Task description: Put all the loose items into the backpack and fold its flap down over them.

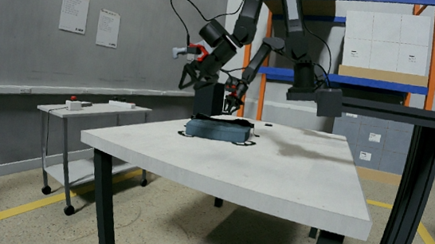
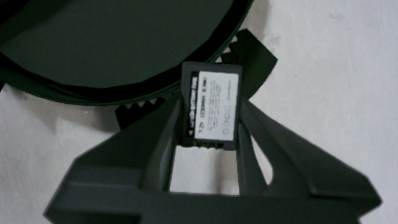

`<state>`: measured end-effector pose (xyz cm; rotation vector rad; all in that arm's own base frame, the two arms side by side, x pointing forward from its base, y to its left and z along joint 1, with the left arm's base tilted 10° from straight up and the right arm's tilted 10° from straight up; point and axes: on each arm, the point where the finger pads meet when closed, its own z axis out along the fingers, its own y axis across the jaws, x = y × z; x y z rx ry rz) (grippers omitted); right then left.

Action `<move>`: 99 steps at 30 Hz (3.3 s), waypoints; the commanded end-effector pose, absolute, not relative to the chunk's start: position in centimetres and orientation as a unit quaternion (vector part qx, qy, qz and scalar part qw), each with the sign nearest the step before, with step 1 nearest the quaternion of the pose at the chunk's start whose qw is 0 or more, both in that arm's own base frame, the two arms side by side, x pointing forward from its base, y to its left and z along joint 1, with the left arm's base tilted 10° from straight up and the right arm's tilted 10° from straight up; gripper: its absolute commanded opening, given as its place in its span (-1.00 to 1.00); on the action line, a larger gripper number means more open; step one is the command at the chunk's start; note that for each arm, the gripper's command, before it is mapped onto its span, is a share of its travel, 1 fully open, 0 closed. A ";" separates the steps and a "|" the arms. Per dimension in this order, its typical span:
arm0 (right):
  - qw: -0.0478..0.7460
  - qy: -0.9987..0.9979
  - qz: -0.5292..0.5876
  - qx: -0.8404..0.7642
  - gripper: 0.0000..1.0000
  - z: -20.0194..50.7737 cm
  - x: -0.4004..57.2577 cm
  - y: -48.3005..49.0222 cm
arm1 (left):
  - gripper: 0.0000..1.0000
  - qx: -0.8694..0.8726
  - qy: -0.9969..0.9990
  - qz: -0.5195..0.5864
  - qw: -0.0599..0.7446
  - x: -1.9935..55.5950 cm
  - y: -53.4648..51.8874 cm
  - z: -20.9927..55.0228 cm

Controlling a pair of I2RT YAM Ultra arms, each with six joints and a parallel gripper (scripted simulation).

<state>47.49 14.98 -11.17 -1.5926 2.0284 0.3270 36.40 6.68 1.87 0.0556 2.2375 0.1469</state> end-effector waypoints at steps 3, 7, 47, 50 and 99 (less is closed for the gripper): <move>0.302 0.732 0.117 -0.600 -0.43 -8.0 49.4 16.9 | 0.80 0.025 0.895 0.060 0.440 36.7 6.6 2.3; 0.303 0.732 0.116 -0.599 -0.43 -8.0 49.4 16.9 | 0.80 0.025 0.895 0.060 0.440 36.7 6.6 2.3; 0.302 0.732 0.115 -0.600 -0.43 -8.2 49.7 16.4 | 0.80 0.025 0.895 0.060 0.440 36.7 6.6 2.3; 0.304 0.731 0.114 -0.600 -0.43 -8.0 49.8 16.3 | 0.80 0.025 0.895 0.060 0.440 36.7 6.6 2.3; 0.309 0.730 0.114 -0.599 -0.43 -8.2 49.3 17.7 | 0.80 0.025 0.895 0.060 0.440 36.7 6.6 2.3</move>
